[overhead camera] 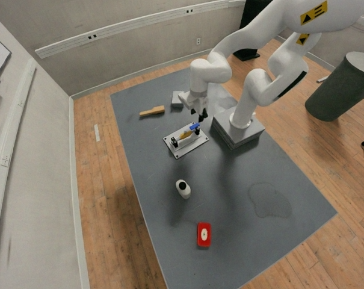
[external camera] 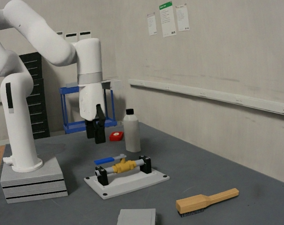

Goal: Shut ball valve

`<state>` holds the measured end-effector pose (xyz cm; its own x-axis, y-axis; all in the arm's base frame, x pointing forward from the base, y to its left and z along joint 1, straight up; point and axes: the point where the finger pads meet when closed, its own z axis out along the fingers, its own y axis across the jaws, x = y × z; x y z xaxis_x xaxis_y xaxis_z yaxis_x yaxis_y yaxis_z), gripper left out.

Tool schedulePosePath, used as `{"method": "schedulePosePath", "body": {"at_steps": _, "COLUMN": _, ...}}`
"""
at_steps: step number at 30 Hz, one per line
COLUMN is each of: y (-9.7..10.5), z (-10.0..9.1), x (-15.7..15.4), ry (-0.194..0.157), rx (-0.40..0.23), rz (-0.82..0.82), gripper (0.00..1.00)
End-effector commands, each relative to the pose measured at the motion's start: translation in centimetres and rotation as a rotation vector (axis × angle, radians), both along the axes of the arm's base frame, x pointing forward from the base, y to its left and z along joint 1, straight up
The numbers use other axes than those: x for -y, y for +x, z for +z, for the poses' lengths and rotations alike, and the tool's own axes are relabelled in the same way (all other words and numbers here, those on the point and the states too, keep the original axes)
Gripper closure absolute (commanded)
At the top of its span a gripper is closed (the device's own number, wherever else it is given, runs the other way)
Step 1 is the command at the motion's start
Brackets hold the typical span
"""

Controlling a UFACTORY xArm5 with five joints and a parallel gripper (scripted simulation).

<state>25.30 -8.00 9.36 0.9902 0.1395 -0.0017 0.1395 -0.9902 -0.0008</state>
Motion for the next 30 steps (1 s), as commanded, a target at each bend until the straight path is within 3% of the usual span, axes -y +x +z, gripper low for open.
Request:
{"method": "schedulePosePath", "body": {"at_steps": 1, "y": 0.1, "z": -0.1, "x": 0.0, "ry": -0.001, "rx": 0.003, "rz": 0.000, "gripper": 0.31}}
{"method": "schedulePosePath", "body": {"at_steps": 30, "y": 0.1, "z": -3.6, "x": 0.0, "ry": -0.001, "rx": 0.003, "rz": 0.000, "gripper": 0.31}}
